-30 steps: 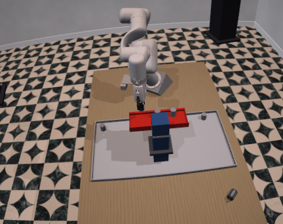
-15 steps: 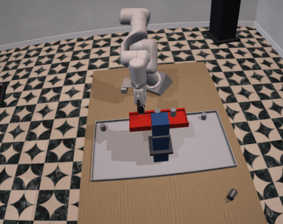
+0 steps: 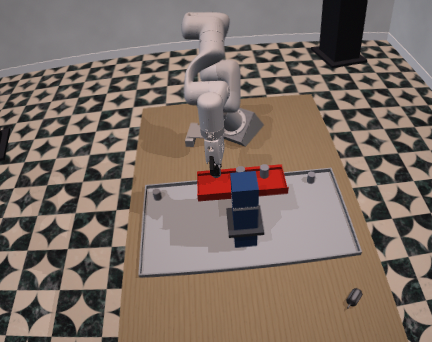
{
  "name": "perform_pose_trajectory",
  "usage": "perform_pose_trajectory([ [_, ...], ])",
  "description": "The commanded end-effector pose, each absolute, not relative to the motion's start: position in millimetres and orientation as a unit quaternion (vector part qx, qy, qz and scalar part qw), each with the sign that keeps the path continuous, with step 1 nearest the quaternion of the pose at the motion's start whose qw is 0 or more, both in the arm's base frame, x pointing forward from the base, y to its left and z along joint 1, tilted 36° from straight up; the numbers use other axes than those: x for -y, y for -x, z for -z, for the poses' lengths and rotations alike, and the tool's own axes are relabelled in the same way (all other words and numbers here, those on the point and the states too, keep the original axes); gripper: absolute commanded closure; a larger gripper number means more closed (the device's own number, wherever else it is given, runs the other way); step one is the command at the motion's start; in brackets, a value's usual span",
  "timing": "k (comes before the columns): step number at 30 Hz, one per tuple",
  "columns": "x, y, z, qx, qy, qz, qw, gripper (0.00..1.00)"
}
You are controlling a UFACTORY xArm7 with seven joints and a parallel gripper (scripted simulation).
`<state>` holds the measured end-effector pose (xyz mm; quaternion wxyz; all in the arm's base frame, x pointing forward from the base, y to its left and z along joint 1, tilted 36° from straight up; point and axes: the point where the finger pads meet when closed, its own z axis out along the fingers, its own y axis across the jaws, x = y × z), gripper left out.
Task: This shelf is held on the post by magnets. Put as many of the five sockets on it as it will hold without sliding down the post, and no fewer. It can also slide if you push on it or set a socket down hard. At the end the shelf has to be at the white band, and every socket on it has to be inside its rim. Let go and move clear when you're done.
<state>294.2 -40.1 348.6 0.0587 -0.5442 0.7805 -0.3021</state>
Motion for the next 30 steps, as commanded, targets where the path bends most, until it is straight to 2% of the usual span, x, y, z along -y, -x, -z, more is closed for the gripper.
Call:
perform_pose_trajectory([
  [1, 39.7, -294.8, -349.9, -0.78, 0.544, 0.303, 0.06, 1.0],
  [30, 42.0, -297.2, -345.3, -0.78, 0.544, 0.303, 0.06, 1.0],
])
